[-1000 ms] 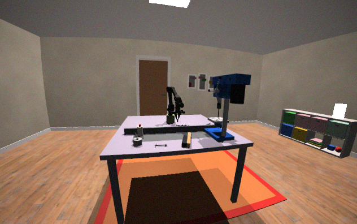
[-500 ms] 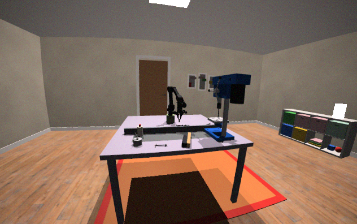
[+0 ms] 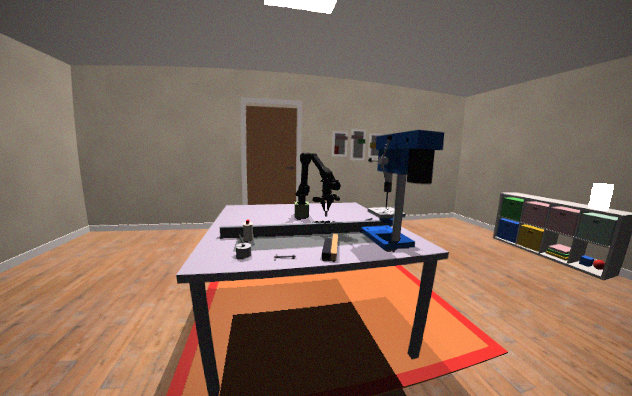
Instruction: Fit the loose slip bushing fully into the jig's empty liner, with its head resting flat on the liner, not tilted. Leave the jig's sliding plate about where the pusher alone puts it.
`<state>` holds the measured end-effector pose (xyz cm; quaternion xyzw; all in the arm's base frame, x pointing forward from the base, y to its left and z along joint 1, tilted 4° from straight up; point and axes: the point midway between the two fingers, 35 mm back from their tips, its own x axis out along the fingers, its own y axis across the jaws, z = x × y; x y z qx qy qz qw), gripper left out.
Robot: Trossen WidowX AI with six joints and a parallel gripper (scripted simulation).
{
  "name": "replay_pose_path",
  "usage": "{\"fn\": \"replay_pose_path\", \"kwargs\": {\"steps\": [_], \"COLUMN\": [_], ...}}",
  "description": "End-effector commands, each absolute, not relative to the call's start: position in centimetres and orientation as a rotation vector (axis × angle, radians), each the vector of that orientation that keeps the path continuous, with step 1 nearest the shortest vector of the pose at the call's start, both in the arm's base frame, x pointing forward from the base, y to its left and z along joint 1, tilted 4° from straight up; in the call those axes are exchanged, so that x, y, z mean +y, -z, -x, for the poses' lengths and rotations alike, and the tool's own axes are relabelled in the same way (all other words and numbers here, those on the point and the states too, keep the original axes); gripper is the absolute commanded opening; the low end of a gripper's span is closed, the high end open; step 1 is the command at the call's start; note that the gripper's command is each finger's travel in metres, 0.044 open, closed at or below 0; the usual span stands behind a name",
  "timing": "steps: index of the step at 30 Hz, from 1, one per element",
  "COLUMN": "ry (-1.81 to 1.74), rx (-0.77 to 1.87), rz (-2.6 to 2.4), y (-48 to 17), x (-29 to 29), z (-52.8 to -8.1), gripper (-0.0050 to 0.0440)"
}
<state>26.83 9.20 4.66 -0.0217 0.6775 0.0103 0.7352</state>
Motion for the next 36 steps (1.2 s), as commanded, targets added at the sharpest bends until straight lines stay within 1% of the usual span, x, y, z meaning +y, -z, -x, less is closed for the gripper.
{"fn": "replay_pose_path", "kwargs": {"steps": [1,5,16,31,36], "ry": [-0.016,-0.017,-0.136,-0.520,-0.596], "rx": [1.480,1.480,1.477,1.418,1.397], "rz": [0.043,0.042,0.169,0.587,0.670], "y": [-5.1,-5.1,-5.1,-5.0,-5.0], "x": [10.8,12.2,12.3,12.2,12.2], "z": [-28.4,-29.2,-29.3,-29.3,-29.3], "gripper": [-0.0050,-0.0050,-0.0050,-0.0050,-0.0050]}}
